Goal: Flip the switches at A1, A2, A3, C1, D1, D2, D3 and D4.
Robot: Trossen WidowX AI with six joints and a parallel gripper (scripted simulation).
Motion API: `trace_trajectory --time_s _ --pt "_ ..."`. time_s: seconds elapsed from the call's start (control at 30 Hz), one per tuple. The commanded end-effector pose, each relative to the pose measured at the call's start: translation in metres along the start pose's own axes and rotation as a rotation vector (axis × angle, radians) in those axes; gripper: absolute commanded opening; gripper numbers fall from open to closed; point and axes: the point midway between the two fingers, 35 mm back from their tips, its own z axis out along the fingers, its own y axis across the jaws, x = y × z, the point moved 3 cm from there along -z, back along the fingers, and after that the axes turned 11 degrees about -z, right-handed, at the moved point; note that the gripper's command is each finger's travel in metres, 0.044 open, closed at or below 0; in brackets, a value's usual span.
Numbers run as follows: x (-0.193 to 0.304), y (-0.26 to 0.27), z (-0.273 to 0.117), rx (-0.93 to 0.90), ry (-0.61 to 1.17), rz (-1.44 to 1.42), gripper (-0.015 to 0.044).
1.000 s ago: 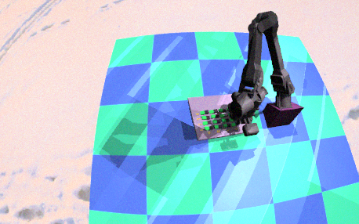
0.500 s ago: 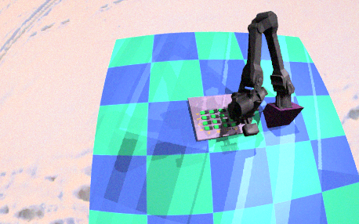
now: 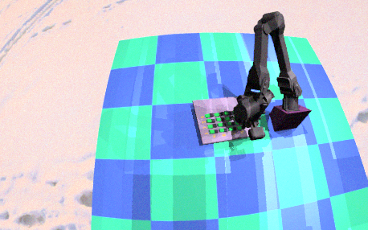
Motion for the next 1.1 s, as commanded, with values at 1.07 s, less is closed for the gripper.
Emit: trace_trajectory --time_s 1.07 --pt "0.001 -0.024 -0.063 -0.004 0.027 -0.004 0.0"
